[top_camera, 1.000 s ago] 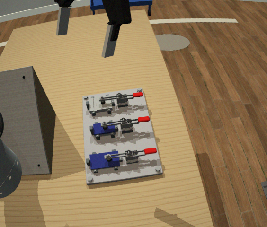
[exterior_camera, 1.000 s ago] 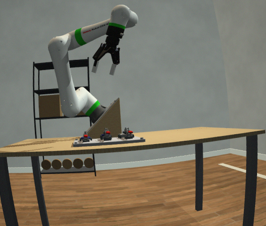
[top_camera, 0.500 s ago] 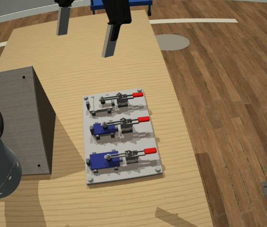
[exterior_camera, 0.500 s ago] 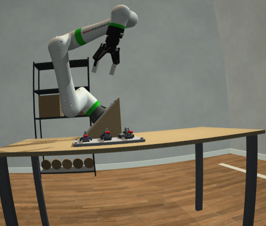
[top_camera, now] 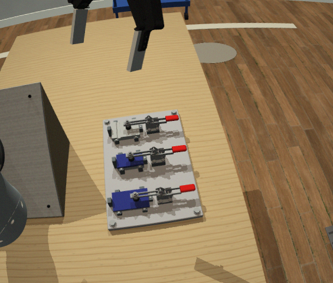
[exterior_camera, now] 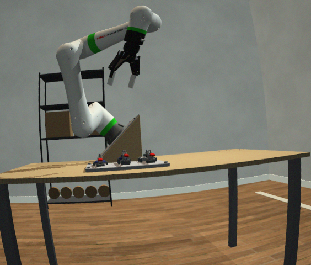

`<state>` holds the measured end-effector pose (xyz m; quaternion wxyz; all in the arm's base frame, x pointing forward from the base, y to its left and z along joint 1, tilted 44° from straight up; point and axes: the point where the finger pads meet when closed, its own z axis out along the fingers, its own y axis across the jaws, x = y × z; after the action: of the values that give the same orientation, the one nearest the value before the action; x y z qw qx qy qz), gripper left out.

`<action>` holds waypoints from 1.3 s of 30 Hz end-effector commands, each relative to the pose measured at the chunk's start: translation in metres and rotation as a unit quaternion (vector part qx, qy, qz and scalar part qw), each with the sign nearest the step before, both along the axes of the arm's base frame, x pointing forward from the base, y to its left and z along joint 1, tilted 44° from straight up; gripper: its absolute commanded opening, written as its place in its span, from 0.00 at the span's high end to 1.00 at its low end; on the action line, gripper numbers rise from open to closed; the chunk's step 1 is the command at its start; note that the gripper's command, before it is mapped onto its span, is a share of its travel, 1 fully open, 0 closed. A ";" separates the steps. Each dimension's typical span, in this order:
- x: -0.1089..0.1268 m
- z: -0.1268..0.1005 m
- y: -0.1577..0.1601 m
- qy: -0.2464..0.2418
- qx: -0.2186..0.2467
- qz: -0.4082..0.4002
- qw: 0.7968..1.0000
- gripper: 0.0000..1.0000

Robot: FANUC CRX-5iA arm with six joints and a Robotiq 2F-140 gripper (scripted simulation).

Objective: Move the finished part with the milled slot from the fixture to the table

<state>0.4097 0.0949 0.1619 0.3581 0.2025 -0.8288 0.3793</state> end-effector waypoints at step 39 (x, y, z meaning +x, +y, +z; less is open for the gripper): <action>0.001 -0.023 -0.005 0.082 0.065 0.074 0.992 0.00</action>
<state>0.4101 0.0924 0.1513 0.3704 0.2552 -0.8182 0.3581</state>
